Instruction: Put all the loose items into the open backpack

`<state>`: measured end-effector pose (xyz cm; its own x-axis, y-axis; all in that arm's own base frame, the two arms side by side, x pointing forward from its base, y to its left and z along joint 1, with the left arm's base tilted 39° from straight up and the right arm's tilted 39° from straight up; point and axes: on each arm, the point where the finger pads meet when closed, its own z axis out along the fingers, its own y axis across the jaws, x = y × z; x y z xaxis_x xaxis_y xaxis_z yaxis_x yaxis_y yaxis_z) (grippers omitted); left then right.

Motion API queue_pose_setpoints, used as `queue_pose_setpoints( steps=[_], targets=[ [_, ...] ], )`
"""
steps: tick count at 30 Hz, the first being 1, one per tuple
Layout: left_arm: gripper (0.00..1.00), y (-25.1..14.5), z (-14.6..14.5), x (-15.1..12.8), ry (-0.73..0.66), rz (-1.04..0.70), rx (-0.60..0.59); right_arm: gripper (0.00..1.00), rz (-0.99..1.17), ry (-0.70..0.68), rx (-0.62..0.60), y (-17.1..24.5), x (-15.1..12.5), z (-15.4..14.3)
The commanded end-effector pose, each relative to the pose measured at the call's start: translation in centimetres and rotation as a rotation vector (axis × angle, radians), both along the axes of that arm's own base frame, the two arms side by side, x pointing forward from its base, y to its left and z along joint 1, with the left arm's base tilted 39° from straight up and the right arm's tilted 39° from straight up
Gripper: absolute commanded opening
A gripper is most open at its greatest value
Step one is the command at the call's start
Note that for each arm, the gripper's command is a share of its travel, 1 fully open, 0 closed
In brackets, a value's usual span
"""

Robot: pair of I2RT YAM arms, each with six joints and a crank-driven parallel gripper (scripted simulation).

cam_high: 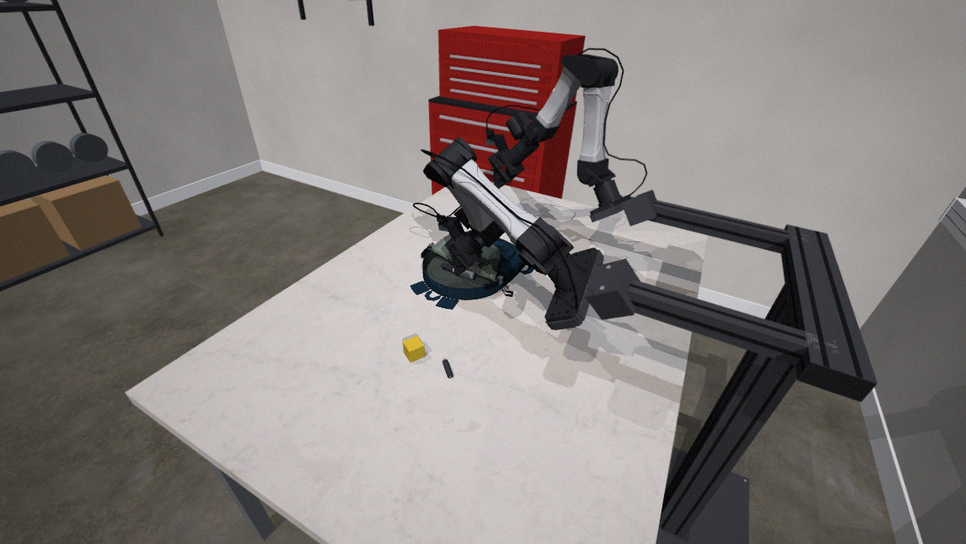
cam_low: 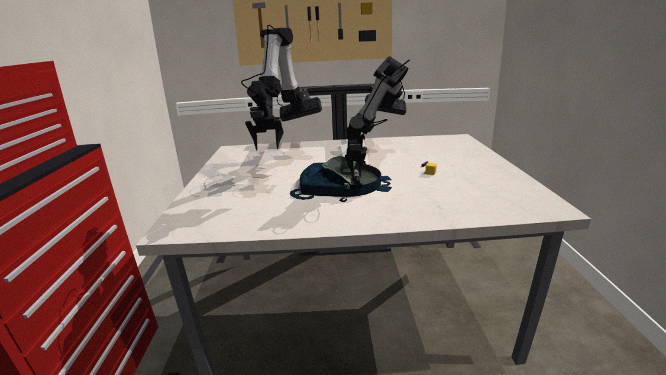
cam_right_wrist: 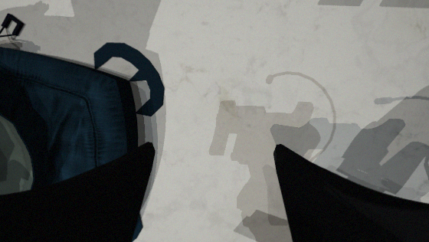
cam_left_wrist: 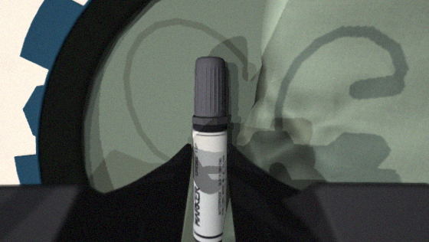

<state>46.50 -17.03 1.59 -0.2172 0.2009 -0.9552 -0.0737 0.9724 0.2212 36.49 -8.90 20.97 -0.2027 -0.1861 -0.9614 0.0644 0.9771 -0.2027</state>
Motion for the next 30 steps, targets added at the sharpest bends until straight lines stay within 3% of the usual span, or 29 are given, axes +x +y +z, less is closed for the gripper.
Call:
queue_pose_setpoints(
  steps=[1, 27, 28, 30],
  targets=[
    [0.27, -0.56, 0.66, 0.09, -0.015, -0.011, -0.012, 0.90, 0.004, -0.018, -0.006, 0.12, 0.07, 0.67],
    [0.24, -0.56, 0.66, 0.09, -0.015, -0.010, -0.011, 0.90, 0.004, -0.018, -0.006, 0.12, 0.07, 0.67],
    [0.32, -0.56, 0.66, 0.09, -0.015, -0.010, -0.011, 0.90, 0.004, -0.018, -0.006, 0.12, 0.07, 0.67],
    [0.32, -0.56, 0.66, 0.09, -0.015, -0.010, -0.011, 0.90, 0.004, -0.018, -0.006, 0.12, 0.07, 0.67]
  ],
)
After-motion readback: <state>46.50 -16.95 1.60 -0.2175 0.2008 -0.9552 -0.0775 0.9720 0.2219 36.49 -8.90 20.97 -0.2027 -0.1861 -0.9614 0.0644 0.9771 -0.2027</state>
